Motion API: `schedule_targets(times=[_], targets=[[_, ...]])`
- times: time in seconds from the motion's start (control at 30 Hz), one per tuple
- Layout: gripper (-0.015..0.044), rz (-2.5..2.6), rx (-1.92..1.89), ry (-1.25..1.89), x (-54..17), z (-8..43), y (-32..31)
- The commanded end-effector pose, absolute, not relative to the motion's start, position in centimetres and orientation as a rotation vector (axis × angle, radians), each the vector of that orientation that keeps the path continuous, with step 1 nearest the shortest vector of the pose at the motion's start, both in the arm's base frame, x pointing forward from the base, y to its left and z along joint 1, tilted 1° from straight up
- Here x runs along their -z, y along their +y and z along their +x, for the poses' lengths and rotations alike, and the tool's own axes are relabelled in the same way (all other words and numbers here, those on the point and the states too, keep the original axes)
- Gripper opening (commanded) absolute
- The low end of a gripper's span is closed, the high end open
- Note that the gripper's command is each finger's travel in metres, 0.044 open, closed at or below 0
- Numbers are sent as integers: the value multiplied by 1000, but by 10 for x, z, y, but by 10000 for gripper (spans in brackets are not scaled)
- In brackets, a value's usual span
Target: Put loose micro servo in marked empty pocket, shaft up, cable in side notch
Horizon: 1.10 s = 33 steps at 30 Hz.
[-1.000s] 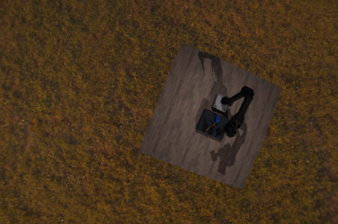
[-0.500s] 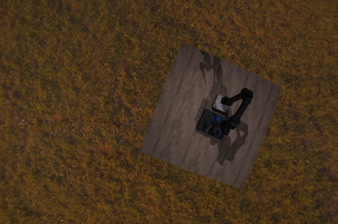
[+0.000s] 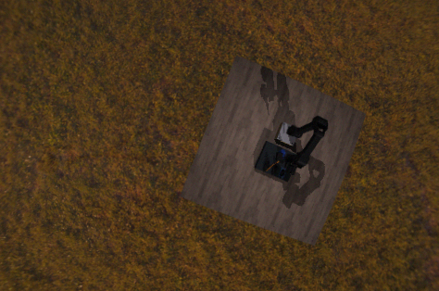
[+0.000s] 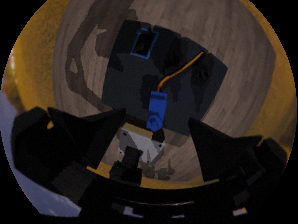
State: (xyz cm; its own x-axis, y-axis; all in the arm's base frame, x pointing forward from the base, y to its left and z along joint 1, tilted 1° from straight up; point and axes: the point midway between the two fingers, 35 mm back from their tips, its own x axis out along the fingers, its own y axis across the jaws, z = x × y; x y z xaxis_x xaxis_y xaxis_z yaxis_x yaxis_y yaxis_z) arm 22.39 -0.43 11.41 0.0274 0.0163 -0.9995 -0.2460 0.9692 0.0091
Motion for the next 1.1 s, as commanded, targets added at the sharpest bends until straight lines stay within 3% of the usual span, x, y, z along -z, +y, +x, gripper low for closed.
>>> schedule_targets(times=[0.0, 0.73, 1.07], targets=[[440, -184, -195, 1544, -101, 223, -5], [440, -184, -195, 1544, -70, 223, -4], [177, -184, -195, 1544, -70, 223, -4]])
